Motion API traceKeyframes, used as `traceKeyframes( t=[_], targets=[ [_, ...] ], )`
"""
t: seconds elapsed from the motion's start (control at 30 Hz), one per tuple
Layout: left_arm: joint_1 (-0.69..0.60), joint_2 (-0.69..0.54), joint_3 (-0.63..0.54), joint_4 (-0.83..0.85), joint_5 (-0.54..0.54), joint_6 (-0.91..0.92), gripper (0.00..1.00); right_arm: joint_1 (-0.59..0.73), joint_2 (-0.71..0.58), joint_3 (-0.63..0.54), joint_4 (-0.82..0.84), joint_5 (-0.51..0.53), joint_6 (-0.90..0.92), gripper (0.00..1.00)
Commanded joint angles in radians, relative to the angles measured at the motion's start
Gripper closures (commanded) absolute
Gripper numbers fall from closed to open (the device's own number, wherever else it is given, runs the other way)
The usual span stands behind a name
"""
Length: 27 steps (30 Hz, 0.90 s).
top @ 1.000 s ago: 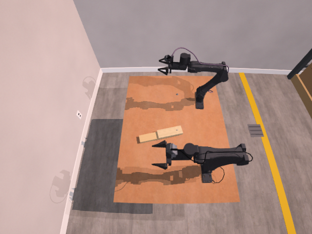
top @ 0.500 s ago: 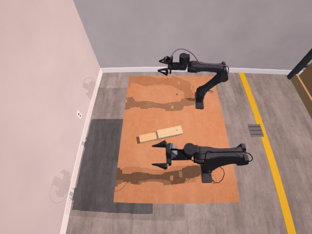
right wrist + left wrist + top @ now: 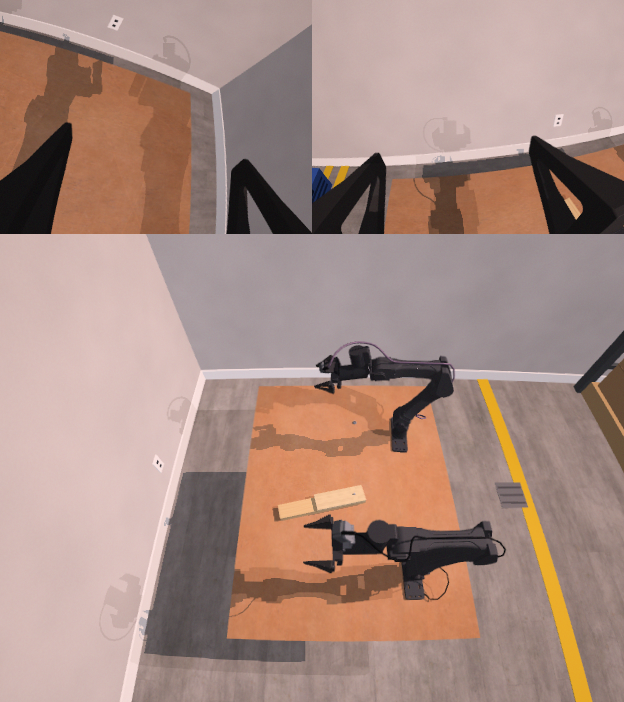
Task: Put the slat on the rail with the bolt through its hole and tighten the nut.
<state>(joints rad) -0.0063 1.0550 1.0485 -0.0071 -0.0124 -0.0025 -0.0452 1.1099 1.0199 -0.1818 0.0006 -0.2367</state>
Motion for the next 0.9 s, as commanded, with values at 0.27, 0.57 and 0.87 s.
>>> traceKeyframes(
  t=[0.27,0.57,0.87],
  targets=[
    [0.006,-0.010,0.004,0.012,0.012,0.003,0.00,-0.031,0.045,-0.015,-0.125,-0.003,-0.164,0.00],
    [0.006,-0.010,0.004,0.012,0.012,0.003,0.00,-0.055,0.077,-0.040,-0.231,-0.006,-0.299,0.00],
    [0.006,-0.010,0.004,0.012,0.012,0.003,0.00,-0.074,0.108,-0.043,-0.312,-0.003,-0.409,0.00]
  ],
)
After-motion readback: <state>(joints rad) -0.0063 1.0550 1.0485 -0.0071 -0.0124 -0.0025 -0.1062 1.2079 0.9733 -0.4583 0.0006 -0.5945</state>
